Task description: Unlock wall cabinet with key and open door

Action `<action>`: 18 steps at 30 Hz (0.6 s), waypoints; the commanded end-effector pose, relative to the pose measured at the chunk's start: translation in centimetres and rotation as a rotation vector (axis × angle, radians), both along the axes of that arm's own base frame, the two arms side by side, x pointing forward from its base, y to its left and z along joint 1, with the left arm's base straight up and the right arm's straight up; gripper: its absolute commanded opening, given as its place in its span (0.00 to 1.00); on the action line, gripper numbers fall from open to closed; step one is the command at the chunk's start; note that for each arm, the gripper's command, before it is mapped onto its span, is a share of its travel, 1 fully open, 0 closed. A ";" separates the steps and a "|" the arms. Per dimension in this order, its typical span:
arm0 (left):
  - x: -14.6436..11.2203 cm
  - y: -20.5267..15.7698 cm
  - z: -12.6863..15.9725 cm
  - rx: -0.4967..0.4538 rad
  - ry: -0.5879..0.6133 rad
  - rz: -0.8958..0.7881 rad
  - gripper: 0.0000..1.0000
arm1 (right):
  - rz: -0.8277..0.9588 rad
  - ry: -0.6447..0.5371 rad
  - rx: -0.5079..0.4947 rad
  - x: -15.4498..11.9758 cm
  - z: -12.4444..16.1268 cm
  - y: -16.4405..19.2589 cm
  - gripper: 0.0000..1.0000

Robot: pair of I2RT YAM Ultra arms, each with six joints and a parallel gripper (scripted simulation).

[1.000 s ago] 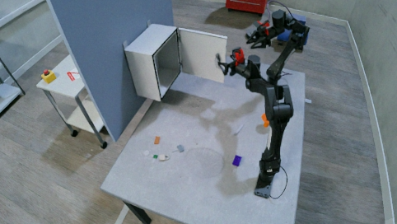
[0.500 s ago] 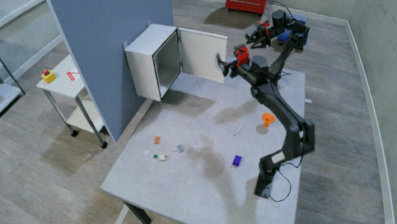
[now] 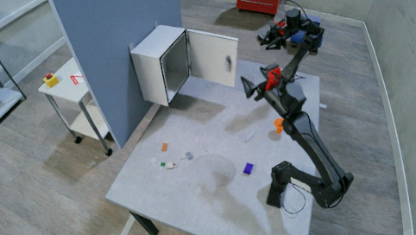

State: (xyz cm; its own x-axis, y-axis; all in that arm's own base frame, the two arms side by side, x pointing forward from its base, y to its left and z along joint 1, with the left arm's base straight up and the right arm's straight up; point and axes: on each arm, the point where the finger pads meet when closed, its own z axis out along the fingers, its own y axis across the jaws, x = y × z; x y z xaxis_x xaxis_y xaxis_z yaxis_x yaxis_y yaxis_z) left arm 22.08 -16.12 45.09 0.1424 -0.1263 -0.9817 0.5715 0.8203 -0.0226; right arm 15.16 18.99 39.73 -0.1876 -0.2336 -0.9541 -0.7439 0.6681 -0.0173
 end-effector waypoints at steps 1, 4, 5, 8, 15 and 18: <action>-0.8 0.1 -1.7 0.049 0.018 -0.036 0.98 | 0.096 -0.045 0.091 -1.3 3.2 1.3 0.43; -1.5 0.8 -1.5 0.040 0.002 -0.030 0.98 | 0.154 -0.056 0.126 -2.1 4.3 2.0 0.43; -1.6 1.0 -1.4 0.038 -0.002 -0.029 0.98 | 0.176 -0.061 0.140 -2.5 4.8 2.2 0.43; -1.9 1.5 -1.1 0.024 -0.014 -0.019 0.98 | 0.241 -0.074 0.180 -3.5 6.1 2.8 0.43; -1.9 1.6 -0.7 0.015 -0.023 -0.014 0.98 | 0.252 -0.072 0.188 -3.7 6.3 2.9 0.43; -1.9 1.6 -0.7 0.015 -0.023 -0.014 0.98 | 0.251 -0.069 0.184 -3.7 6.1 2.9 0.43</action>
State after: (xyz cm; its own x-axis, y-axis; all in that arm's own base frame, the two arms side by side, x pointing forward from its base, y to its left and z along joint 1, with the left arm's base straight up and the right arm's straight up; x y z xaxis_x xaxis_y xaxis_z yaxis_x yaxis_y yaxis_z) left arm 20.18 -14.58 44.67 0.1625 -0.1197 -0.9794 0.5836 0.8120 -0.0024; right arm 11.86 21.90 44.40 -0.0984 -0.1187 -0.9880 -0.8782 0.4774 0.0301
